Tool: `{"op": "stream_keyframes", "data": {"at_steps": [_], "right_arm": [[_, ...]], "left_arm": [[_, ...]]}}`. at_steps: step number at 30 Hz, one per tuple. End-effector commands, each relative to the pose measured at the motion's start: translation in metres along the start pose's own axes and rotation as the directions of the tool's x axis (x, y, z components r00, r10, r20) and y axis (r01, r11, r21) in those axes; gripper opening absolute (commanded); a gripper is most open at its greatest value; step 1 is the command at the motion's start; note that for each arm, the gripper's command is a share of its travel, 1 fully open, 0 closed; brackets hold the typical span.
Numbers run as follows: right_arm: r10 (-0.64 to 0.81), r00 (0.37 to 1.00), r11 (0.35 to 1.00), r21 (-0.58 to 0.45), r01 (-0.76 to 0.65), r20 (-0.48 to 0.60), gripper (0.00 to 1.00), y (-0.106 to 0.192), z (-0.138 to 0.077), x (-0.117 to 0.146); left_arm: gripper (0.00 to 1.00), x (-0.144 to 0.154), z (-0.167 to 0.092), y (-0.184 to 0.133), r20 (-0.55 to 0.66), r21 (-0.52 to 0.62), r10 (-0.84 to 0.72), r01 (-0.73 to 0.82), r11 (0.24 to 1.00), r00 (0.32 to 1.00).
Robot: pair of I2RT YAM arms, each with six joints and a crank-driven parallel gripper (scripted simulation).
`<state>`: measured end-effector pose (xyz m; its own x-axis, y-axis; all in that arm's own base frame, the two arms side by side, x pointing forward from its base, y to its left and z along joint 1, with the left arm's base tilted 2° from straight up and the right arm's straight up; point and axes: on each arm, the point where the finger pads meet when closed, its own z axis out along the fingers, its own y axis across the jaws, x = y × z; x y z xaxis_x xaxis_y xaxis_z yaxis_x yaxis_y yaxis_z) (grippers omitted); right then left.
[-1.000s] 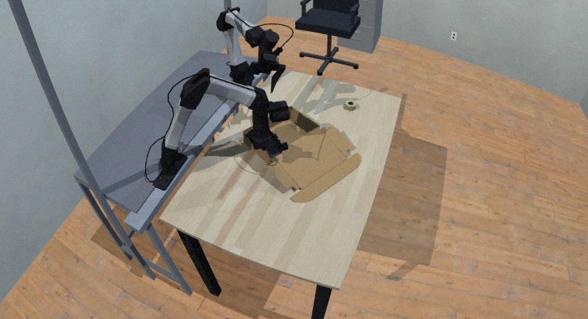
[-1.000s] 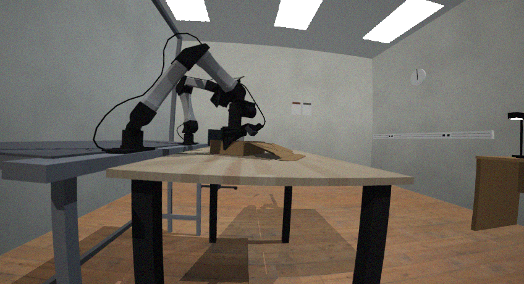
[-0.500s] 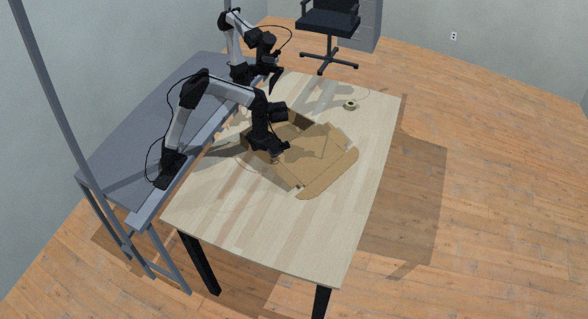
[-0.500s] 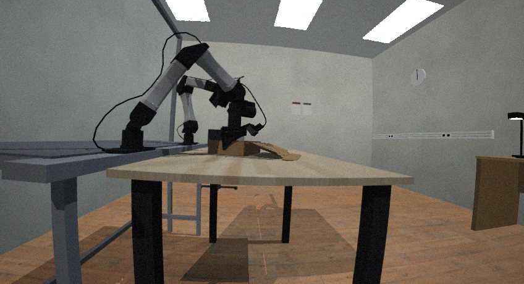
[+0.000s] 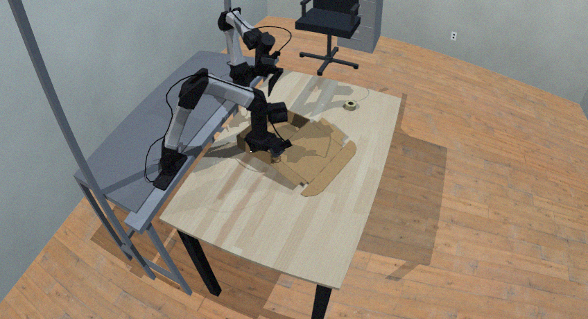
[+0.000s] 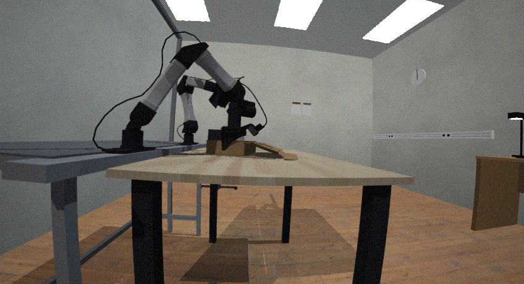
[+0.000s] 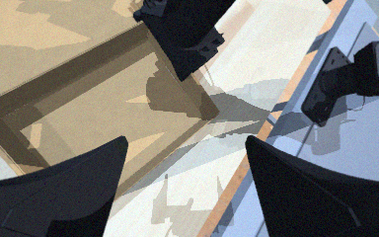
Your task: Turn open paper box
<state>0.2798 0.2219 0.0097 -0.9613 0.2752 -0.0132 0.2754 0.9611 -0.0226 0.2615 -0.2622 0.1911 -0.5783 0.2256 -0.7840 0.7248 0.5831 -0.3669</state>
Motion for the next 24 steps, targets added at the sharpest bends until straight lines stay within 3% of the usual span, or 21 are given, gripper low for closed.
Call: {"op": "stream_keyframes", "data": {"at_steps": [1, 24], "right_arm": [[-0.047, 0.998, 0.999, -0.021, 0.048, 0.042, 0.0, -0.005, -0.01, -0.008], [-0.217, 0.975, 0.976, -0.014, 0.218, 0.048, 0.0, -0.019, -0.01, -0.011]], "left_arm": [[1.0, -0.023, -0.003, -0.004, 0.051, -0.004, 0.023, -0.023, 1.0, 0.998], [1.0, -0.023, -0.003, -0.004, 0.051, -0.003, 0.023, -0.023, 1.0, 0.998]]}}
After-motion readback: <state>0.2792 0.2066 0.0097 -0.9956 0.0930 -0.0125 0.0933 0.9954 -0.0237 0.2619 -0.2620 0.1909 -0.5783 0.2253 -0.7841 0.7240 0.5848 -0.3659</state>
